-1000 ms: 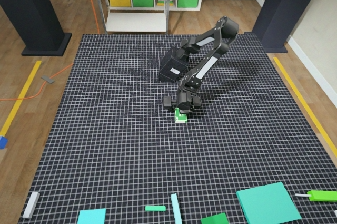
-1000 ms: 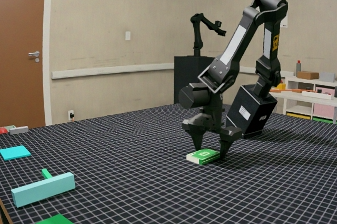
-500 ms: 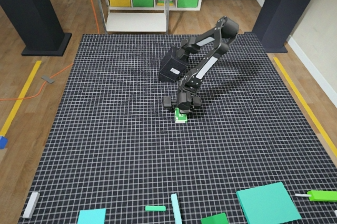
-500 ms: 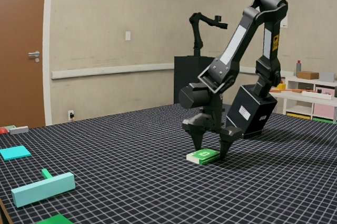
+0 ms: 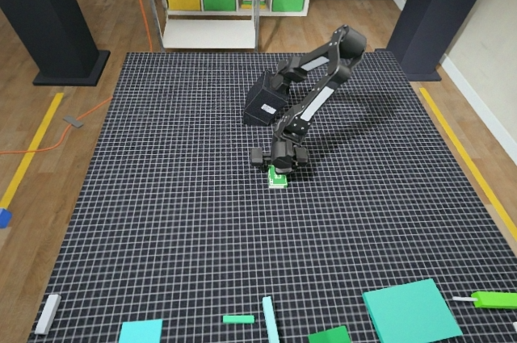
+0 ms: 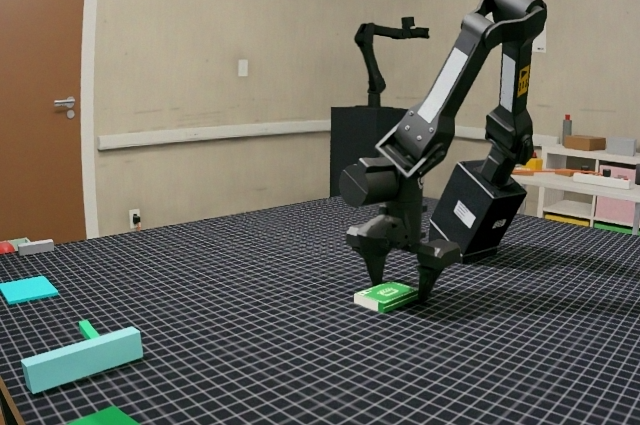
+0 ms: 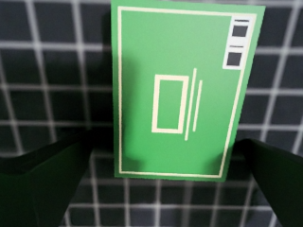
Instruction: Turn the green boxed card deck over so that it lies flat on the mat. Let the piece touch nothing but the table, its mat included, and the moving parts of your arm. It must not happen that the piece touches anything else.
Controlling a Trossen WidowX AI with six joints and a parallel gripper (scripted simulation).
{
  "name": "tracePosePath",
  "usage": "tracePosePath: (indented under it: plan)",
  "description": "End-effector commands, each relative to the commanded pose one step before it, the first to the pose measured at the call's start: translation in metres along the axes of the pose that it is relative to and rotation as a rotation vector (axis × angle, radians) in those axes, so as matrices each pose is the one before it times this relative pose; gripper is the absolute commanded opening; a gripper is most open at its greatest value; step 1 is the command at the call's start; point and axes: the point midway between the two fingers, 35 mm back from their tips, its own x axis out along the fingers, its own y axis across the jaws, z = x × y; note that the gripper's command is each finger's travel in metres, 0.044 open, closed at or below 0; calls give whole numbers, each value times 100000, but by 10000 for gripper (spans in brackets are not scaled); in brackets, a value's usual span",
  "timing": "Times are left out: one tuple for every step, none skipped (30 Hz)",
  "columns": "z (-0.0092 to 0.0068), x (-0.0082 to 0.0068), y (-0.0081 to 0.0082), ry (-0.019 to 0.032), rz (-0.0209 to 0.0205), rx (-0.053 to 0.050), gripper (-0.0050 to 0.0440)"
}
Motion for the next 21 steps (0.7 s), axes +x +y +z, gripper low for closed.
tracePosePath:
  plan:
    - [1035,-802,129,-3354,-630,-1682,440]
    - [6,-63,-19,-39,-7,-91,440]
    - [11,-65,-3,-25,0,-1,440]
    - [10,-73,0,-19,1,-10,440]
    - [14,-84,0,-28,1,-16,440]
    - [15,-94,0,-28,1,-16,440]
    - [6,-102,0,-10,2,-6,440]
    - [-5,-109,0,12,4,6,440]
    - [-7,-118,0,15,5,7,440]
    - [1,-129,0,-1,3,-1,440]
    - [16,-142,0,-30,-1,-17,440]
    - [19,-151,0,-36,-1,-20,440]
    - [20,-159,0,-40,-2,-22,440]
    - [22,-168,-1,-40,-4,-22,440]
    - [4,-171,-1,-6,0,-4,440]
    - [4,-178,-1,-6,-1,-4,440]
    - [0,0,0,0,0,0,440]
    - [0,0,0,0,0,0,440]
    - [-32,-175,-2,72,6,38,440]
    - [9,-190,-1,-16,-3,-9,440]
    - [15,-197,-1,-26,-7,-15,440]
